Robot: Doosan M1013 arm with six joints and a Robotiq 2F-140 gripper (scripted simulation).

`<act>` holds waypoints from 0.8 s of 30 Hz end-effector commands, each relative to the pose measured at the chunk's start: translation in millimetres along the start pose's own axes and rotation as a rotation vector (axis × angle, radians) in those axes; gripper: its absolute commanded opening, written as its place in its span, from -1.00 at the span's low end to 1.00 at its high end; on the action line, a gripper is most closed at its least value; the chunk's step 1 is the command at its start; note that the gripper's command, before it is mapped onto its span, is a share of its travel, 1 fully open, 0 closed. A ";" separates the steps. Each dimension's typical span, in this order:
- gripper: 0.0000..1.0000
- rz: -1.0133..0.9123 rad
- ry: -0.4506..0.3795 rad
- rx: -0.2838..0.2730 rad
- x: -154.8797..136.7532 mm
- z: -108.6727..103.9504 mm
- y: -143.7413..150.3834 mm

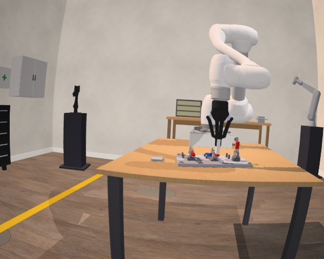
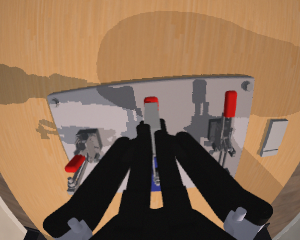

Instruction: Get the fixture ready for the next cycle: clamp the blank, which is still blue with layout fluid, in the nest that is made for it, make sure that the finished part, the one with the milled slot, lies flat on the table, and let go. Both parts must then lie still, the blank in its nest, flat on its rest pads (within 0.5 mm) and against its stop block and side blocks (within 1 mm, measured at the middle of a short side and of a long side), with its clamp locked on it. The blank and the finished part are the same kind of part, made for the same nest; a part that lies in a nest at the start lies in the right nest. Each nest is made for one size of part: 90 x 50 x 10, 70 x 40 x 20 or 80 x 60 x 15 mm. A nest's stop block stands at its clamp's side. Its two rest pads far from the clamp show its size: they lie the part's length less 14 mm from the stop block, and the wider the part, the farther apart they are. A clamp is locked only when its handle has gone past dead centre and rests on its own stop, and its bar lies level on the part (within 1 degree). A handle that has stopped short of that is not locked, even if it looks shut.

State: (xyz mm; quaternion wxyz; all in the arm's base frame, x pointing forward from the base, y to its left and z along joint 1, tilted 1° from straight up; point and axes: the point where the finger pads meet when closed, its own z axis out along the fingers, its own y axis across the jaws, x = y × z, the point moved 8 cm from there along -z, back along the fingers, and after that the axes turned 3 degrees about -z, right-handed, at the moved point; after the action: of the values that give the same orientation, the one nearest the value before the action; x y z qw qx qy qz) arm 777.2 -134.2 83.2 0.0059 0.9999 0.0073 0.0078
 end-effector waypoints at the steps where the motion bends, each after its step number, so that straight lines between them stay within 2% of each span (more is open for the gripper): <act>1: -1.00 0.000 0.000 0.000 -0.1 1.0 0.0; 24: -1.00 0.000 0.000 0.000 -0.1 3.5 0.0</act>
State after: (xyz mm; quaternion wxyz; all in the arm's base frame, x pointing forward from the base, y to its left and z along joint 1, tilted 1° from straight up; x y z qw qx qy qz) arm 777.1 -134.3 79.4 0.0059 0.9999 0.0073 0.0076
